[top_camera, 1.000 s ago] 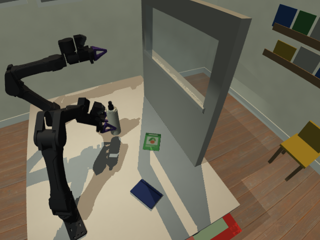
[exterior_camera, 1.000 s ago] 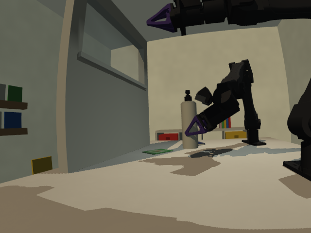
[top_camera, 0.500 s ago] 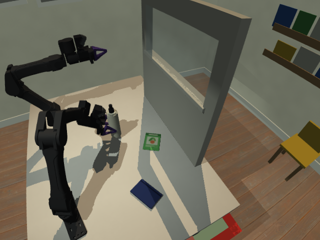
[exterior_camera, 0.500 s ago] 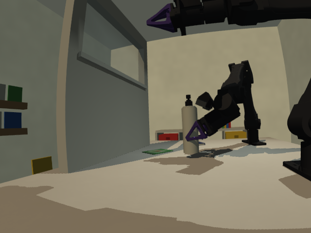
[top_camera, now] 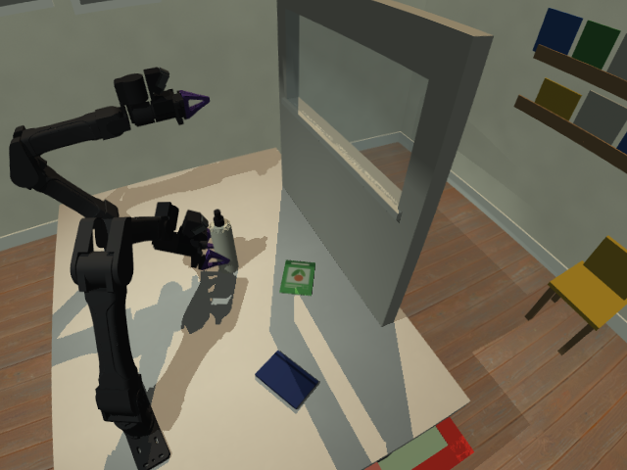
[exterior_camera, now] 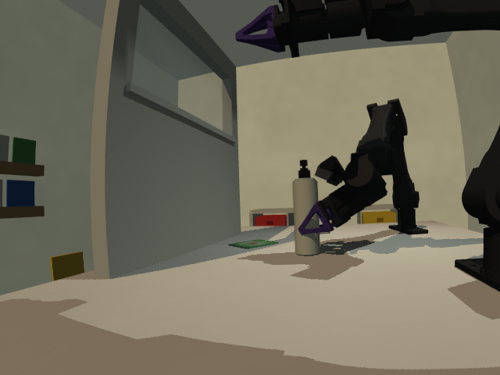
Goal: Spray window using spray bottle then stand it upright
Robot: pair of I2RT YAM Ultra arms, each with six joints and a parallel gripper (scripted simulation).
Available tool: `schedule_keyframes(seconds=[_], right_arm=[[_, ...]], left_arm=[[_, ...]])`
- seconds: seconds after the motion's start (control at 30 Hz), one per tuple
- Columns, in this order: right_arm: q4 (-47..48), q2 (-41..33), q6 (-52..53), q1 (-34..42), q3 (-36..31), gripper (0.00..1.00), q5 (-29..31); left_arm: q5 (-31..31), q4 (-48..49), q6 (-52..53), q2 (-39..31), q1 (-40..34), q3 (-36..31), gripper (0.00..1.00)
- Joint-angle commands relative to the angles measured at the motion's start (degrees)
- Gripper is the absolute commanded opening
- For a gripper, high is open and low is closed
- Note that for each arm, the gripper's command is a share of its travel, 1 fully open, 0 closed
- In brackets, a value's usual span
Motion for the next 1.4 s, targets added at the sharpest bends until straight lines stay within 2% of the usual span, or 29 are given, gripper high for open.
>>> schedule_keyframes(seconds=[0.0, 0.1, 0.13, 0.27, 0.67, 0.73, 1.17, 1.37], right_arm=[[2.1, -0.5, -0.4, 0.2, -0.6, 0.0, 2.1], [2.2, -1.3, -0.4, 0.2, 0.2, 0.0, 2.1], [2.5, -0.7, -0.6, 0.1, 0.3, 0.96, 2.1], [2.9, -1.1, -0.9, 0.1, -1.3, 0.96, 2.1], [1.5, -0.6, -1.2, -0.1, -0.6, 0.96, 1.6], [0.0, -2.6, 0.6, 1.2, 1.2, 0.96, 1.8], [-9.9, -3.6, 7.8, 5.2, 3.4, 0.96, 3.0], [-13.5, -0.9, 10.2, 6.4, 4.5, 0.96, 3.4]], left_arm=[[0.5, -1.0, 0.3, -0.6, 0.7, 0.5, 0.0], [0.5, -1.0, 0.3, -0.6, 0.7, 0.5, 0.0], [0.5, -1.0, 0.3, -0.6, 0.7, 0.5, 0.0], [0.5, -1.0, 0.3, -0.6, 0.7, 0.5, 0.0], [0.5, -1.0, 0.3, -0.6, 0.7, 0.5, 0.0], [0.5, -1.0, 0.3, -0.6, 0.7, 0.5, 0.0], [0.5, -1.0, 0.3, -0.6, 0.7, 0.5, 0.0], [0.5, -1.0, 0.3, -0.6, 0.7, 0.5, 0.0]])
